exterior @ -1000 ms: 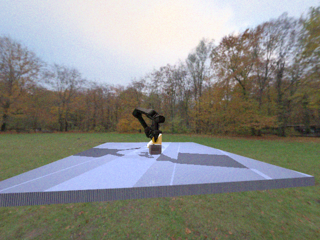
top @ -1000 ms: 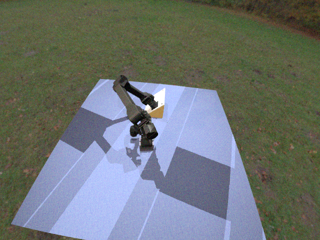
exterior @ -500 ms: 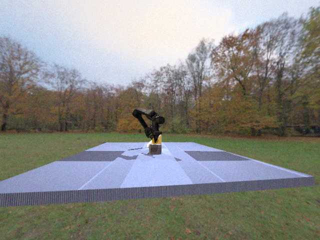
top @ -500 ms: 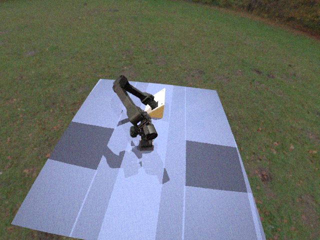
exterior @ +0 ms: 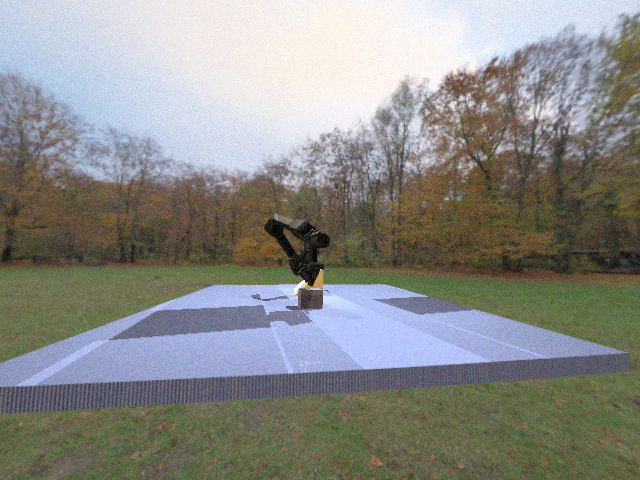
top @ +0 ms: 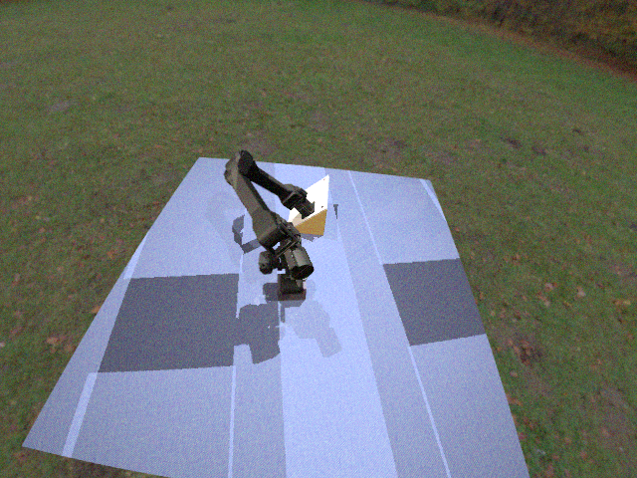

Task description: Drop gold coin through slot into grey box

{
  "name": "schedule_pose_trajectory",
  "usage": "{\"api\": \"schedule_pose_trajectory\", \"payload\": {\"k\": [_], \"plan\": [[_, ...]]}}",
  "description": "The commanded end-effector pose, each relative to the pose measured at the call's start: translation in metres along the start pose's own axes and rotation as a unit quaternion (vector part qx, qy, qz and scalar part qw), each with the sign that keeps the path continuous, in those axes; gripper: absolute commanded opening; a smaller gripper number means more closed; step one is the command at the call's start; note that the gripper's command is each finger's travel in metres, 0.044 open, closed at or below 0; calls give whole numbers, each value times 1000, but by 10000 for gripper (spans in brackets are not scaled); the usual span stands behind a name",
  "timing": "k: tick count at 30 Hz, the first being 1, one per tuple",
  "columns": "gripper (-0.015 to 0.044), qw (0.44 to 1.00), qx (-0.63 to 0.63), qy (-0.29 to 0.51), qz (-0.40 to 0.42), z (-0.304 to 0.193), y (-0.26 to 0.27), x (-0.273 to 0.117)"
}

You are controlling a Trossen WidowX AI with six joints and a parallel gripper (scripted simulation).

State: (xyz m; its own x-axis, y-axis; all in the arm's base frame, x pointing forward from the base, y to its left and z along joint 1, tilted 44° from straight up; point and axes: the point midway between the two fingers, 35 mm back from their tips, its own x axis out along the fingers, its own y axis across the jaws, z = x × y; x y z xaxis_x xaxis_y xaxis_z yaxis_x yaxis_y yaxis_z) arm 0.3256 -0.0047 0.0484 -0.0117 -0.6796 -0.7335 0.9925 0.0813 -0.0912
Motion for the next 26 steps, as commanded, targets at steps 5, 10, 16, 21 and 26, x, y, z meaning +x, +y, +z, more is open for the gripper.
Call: {"api": "schedule_pose_trajectory", "payload": {"k": [5,10,16,21,26], "plan": [[239,1000,0,0,0,0,0,-7],[371,1000,0,0,0,0,0,-18],[440,1000,-3,-3,-4,1,-5,-60],[440,1000,-3,-3,-4,1,-5,-60],[440,1000,-3,-3,-4,1,-5,-60]]}}
